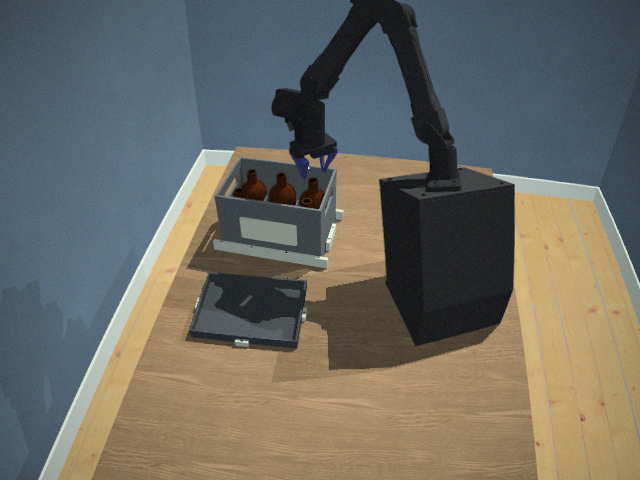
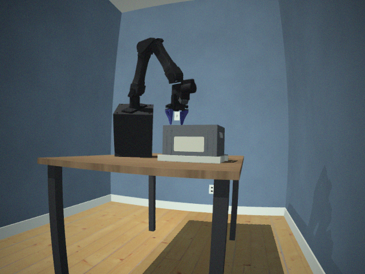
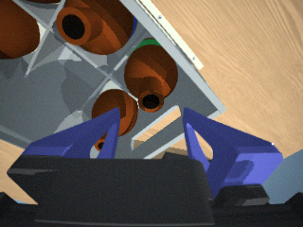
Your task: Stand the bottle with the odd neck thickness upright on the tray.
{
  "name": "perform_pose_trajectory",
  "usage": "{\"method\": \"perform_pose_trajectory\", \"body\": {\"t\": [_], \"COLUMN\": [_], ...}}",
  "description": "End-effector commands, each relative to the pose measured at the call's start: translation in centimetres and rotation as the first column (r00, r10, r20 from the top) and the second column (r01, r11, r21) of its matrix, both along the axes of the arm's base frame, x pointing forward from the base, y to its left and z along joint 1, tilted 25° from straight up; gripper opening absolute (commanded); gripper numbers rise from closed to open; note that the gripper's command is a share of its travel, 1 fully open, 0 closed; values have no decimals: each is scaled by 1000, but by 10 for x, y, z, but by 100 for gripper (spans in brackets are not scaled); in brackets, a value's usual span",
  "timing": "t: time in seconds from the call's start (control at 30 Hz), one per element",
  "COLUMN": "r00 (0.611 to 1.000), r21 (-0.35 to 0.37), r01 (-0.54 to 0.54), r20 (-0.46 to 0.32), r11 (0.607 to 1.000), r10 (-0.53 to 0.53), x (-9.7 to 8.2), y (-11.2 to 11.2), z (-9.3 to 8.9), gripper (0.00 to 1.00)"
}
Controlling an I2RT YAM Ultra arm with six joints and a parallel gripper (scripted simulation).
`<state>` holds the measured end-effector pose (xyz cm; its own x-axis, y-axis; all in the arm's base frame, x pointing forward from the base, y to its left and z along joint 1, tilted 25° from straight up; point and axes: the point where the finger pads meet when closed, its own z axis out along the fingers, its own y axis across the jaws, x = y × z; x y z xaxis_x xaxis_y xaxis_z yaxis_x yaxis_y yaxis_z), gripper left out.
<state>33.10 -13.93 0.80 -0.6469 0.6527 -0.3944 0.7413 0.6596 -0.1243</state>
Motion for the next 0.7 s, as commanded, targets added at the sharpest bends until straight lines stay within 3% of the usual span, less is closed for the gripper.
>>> {"method": "perform_pose_trajectory", "body": {"t": [0.0, 0.67], "r00": [999, 1000], "r21": [-13, -8], "r01": [-7, -6], "r20": [38, 19], "r11": [1000, 1000], "r10": [7, 6], "x": [13, 10], "y": [-3, -3], "z": [10, 6], "gripper": [61, 61]}}
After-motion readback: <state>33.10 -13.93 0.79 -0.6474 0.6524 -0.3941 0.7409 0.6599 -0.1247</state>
